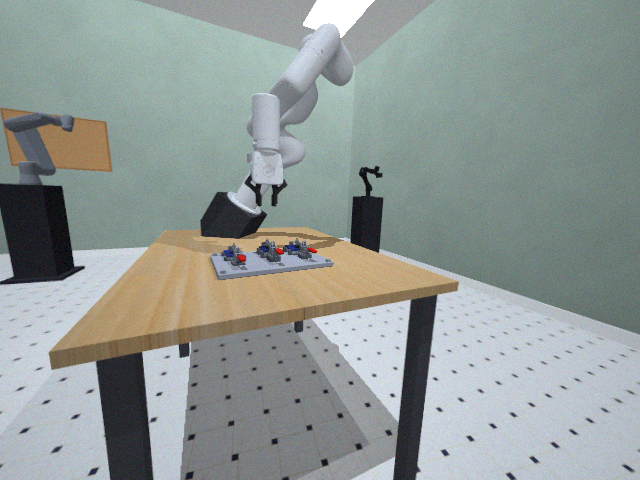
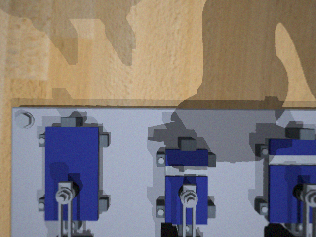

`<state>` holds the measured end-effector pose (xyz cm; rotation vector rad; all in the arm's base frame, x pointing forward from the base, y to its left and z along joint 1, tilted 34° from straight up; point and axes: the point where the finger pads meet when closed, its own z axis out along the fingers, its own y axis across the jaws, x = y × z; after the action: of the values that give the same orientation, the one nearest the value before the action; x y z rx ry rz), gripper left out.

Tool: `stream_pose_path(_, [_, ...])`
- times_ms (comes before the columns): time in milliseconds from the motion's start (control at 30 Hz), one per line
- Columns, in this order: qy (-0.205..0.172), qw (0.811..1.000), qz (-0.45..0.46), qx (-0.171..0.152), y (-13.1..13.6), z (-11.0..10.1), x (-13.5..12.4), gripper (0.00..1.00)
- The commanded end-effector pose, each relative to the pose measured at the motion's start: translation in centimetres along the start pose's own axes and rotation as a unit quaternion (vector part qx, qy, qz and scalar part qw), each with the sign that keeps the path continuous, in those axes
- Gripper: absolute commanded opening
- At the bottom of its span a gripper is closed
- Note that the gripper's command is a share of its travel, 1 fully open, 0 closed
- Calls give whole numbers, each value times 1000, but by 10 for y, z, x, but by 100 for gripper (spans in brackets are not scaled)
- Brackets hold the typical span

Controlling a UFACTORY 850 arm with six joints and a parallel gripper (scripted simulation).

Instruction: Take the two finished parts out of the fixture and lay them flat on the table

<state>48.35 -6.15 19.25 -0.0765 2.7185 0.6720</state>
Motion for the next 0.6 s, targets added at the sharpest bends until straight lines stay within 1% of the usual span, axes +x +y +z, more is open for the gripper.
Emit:
stream_pose_path(0, [-1, 1000, 0, 0, 0, 24, -1, 48])
stream_pose_path(133, [-1, 1000, 0, 0, 0, 39, -1, 48])
stream_pose_path(233, [-1, 1000, 0, 0, 0, 46, -1, 48])
stream_pose_path(567, [-1, 1000, 0, 0, 0, 48, -2, 48])
